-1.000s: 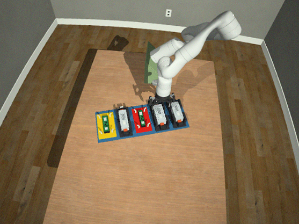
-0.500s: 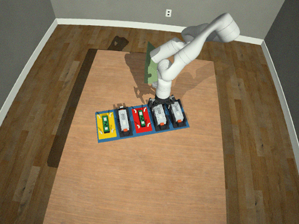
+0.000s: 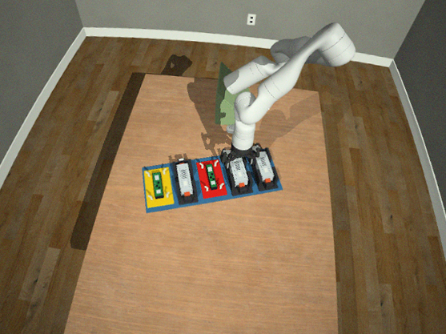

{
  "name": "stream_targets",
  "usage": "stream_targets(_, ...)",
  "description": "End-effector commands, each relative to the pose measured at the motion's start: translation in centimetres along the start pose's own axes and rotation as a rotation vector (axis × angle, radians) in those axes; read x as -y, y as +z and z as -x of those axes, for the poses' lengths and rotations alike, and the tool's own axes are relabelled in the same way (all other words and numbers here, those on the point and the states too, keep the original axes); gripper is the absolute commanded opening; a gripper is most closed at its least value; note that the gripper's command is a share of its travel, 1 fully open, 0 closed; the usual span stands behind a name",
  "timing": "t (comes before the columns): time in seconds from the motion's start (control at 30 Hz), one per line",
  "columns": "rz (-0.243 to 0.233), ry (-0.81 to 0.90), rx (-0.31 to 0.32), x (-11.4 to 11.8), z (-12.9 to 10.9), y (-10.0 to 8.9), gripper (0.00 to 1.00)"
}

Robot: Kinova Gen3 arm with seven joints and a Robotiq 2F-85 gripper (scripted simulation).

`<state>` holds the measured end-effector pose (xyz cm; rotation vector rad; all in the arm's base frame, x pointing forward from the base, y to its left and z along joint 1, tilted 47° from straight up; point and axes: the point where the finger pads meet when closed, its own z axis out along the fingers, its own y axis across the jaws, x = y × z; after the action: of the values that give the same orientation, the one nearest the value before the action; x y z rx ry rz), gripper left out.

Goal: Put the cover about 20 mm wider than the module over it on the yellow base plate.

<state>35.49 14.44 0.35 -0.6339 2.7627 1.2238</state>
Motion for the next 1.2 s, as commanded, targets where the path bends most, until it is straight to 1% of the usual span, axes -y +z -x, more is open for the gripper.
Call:
stream_targets(0.0,-0.001,0.000,0.001,0.0,0.0,0.2,1.00)
stream_targets(0.2,-0.001,0.000,0.001,0.0,0.0,0.8,1.00)
stream_targets(0.43,-0.001,0.000,0.001,0.0,0.0,0.8,1.00)
stream_targets(0.77,-0.001,0.000,0.001,0.0,0.0,1.8,1.00)
stream_targets(1.0,-0.001,0.000,0.001,0.0,0.0,1.8,1.00)
stream_targets(1.17,-0.001,0.000,0.001,0.0,0.0,2.3,1.00)
